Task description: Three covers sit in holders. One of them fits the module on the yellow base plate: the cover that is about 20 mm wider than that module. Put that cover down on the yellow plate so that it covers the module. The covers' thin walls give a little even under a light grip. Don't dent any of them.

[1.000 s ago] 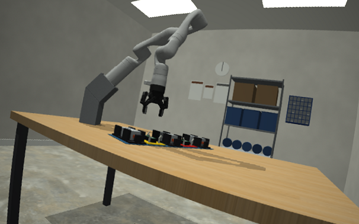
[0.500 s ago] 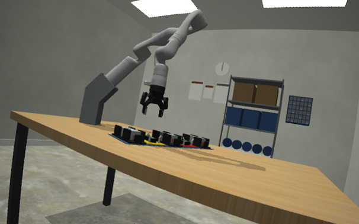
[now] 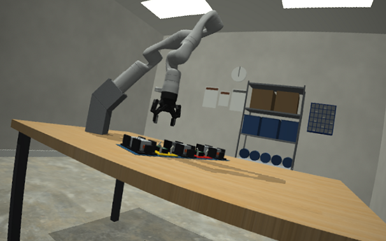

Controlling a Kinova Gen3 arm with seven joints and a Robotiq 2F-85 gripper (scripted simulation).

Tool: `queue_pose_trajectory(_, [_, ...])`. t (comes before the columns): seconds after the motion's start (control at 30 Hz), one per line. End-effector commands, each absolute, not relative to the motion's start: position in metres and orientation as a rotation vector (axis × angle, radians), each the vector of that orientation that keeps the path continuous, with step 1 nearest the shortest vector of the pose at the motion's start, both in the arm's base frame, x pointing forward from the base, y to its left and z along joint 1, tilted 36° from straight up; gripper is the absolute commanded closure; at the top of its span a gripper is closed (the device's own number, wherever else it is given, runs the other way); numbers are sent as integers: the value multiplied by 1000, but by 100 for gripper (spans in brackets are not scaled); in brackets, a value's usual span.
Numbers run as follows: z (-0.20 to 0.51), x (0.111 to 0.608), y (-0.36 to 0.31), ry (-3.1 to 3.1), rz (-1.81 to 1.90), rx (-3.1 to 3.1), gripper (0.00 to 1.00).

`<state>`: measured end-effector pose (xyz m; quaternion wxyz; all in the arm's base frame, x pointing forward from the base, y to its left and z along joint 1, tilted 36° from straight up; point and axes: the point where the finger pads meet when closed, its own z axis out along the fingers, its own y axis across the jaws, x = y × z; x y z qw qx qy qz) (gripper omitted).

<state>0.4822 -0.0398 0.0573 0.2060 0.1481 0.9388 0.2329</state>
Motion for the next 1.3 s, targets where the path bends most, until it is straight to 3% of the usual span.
queue_pose_trajectory(0.0, [58, 482, -40, 2615, 648, 413, 0])
queue_pose_trajectory(1.27, [114, 506, 59, 2613, 640, 401, 0])
